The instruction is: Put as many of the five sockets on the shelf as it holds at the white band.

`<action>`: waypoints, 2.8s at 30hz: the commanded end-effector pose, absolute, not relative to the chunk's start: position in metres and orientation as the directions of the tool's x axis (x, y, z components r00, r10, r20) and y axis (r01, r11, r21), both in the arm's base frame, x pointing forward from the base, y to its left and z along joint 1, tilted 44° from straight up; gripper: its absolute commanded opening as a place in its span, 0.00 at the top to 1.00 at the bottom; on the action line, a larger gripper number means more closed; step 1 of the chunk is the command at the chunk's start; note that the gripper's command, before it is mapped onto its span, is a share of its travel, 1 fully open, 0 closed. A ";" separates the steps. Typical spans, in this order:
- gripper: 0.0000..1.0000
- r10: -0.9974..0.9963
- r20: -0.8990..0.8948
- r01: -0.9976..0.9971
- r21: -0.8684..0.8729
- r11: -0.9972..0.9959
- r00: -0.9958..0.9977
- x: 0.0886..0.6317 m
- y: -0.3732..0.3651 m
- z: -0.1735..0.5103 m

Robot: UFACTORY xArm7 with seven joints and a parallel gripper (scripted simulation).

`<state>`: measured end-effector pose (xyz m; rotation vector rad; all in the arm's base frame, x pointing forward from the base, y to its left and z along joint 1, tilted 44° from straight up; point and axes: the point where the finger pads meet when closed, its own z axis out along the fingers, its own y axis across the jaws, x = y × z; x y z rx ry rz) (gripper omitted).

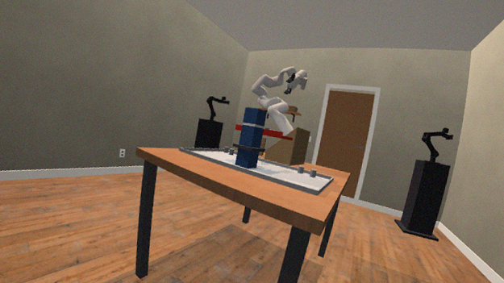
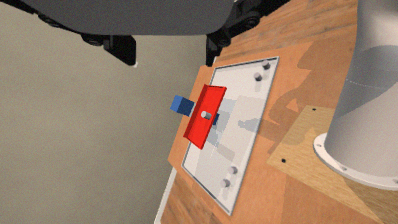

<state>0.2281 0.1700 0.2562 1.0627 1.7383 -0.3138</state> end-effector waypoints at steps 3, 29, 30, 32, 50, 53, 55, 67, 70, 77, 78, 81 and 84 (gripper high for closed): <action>0.00 0.507 -0.858 0.773 0.268 0.575 -0.080 0.228 0.171 0.257; 0.00 0.571 -0.818 0.874 0.220 0.433 -0.077 0.257 0.152 0.220; 0.00 0.571 -0.818 0.874 0.220 0.433 -0.077 0.257 0.152 0.220; 0.00 0.602 -0.796 0.917 0.193 0.350 -0.062 0.269 0.140 0.200; 0.00 0.689 -0.704 0.976 0.026 -0.216 0.171 0.308 0.039 0.078; 0.00 0.685 -0.700 0.963 0.011 -0.270 0.200 0.307 0.028 0.067; 0.00 0.685 -0.700 0.963 0.011 -0.270 0.200 0.307 0.028 0.067; 0.39 0.703 -0.699 0.975 -0.038 -0.217 0.130 0.311 0.042 0.051; 0.39 0.724 -0.689 0.985 -0.117 -0.129 0.013 0.313 0.064 0.024; 0.39 0.735 -0.644 0.962 -0.270 0.041 -0.212 0.305 0.106 -0.036; 0.39 0.731 -0.622 0.944 -0.317 0.092 -0.280 0.299 0.119 -0.057; 0.39 0.724 -0.601 0.924 -0.357 0.136 -0.338 0.292 0.130 -0.075; 0.39 0.717 -0.583 0.906 -0.387 0.170 -0.384 0.286 0.138 -0.090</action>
